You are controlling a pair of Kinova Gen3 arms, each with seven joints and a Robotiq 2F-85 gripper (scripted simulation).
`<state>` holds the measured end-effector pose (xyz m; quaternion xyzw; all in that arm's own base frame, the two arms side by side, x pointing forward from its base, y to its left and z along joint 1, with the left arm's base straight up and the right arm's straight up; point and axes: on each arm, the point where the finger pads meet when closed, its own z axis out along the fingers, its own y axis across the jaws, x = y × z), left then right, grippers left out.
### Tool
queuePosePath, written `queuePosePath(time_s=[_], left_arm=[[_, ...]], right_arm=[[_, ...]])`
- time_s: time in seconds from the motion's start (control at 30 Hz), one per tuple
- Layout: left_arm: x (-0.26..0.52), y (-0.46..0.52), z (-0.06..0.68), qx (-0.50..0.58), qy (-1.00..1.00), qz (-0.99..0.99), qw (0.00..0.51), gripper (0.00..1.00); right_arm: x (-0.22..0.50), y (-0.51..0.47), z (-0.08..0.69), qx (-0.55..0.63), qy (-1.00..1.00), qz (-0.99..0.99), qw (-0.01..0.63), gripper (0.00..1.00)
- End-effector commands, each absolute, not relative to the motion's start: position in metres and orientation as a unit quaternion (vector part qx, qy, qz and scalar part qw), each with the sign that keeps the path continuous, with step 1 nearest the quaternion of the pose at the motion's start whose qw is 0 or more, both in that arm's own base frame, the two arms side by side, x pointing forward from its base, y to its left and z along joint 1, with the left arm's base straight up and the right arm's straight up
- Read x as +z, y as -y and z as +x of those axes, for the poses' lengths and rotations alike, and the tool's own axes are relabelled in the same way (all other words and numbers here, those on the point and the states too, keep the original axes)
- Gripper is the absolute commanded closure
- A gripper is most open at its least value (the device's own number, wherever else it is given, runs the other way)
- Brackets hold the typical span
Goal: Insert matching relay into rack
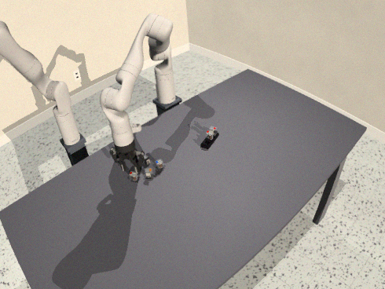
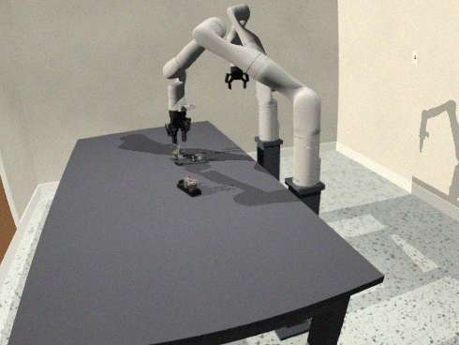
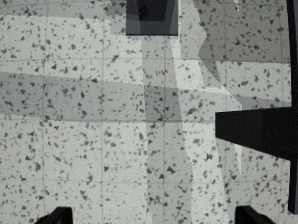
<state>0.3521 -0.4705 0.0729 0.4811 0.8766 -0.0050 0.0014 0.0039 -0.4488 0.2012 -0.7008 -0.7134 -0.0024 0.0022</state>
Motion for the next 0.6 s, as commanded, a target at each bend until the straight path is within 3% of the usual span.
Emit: queuePosePath(time_s=[0.0,0.57], left_arm=[[0.071,0.4694,0.3522,-0.003,-0.877,0.481,0.002,0.424],[0.0711,0.4663,0.3534,-0.003,-0.877,0.48,0.003,0.424]], right_arm=[[0.2,0.45,0.0014,0.0,0.708,-0.706,0.0,0.002],[0.2,0.45,0.0014,0.0,0.708,-0.706,0.0,0.002]])
